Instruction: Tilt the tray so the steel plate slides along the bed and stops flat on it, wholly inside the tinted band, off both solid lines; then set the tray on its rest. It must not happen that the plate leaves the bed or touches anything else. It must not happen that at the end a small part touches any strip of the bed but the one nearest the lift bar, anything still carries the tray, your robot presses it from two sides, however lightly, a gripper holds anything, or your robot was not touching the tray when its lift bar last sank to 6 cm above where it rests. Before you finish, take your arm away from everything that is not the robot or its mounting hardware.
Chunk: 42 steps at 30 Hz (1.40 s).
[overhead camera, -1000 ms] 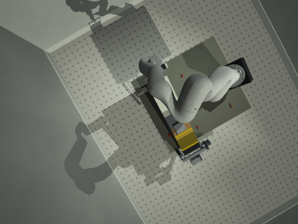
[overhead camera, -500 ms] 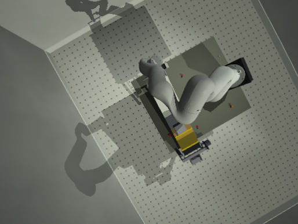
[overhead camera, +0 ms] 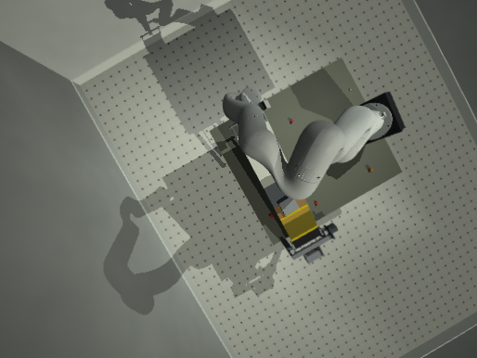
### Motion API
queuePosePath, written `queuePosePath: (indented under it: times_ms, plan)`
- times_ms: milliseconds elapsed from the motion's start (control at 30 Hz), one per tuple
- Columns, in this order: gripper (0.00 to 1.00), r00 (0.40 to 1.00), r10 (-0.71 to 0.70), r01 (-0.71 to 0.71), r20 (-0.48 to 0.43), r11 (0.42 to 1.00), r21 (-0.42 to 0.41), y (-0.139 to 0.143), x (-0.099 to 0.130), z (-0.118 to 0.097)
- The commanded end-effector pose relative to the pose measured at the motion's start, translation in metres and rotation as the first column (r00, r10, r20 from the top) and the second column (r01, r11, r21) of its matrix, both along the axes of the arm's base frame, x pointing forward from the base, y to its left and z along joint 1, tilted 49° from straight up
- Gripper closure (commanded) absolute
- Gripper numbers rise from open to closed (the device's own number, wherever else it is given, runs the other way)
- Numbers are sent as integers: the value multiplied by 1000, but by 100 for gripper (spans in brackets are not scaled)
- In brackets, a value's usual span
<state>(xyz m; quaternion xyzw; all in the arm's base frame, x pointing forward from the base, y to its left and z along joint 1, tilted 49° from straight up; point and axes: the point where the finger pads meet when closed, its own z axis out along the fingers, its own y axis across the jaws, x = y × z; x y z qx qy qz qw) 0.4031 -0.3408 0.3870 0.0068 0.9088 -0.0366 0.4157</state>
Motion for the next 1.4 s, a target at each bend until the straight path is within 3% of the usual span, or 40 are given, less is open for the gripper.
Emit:
queuePosePath:
  times_ms: [0, 100, 267, 467, 1200, 1367]
  plan:
    - [100, 1000, 0, 0, 1, 1000, -1, 1, -3, 3]
    - [100, 1000, 0, 0, 1, 1000, -1, 4, -10, 9]
    - [100, 1000, 0, 0, 1, 1000, -1, 29, -60, 52]
    - [100, 1000, 0, 0, 1, 1000, -1, 2, -6, 6]
    - [100, 1000, 0, 0, 1, 1000, -1, 7, -16, 15]
    - [100, 1000, 0, 0, 1, 1000, -1, 34, -70, 60]
